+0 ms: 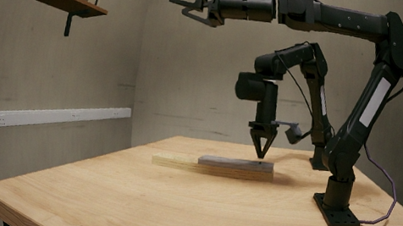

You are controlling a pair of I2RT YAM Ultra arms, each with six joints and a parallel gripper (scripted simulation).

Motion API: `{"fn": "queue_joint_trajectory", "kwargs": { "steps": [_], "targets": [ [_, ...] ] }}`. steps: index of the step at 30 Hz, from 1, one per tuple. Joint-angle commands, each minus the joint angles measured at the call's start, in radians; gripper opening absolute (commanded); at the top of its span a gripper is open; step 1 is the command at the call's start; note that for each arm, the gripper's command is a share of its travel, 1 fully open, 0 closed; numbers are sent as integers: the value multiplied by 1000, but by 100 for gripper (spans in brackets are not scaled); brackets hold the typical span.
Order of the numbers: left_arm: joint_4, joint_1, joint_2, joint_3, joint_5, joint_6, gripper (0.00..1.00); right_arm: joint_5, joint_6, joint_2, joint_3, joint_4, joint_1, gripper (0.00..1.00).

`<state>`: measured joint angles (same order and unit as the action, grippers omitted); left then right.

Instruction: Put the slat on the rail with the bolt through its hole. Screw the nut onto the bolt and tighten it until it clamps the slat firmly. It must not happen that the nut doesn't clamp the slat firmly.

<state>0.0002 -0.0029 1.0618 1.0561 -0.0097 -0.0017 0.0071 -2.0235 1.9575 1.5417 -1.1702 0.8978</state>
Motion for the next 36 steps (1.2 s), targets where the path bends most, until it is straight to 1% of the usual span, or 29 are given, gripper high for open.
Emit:
{"fn": "queue_joint_trajectory", "kwargs": {
  "steps": [1, 13, 36],
  "targets": [
    [5, 3, -17, -4, 9, 2, 100, -7, -16, -31, 36, -36, -20, 12],
    [5, 3, -17, -4, 9, 2, 100, -6, -43, -42, 53, -60, -47, 12],
    [5, 3, -17, -4, 9, 2, 100, -7, -27, -35, 49, -54, -32, 12]
  ]
}}
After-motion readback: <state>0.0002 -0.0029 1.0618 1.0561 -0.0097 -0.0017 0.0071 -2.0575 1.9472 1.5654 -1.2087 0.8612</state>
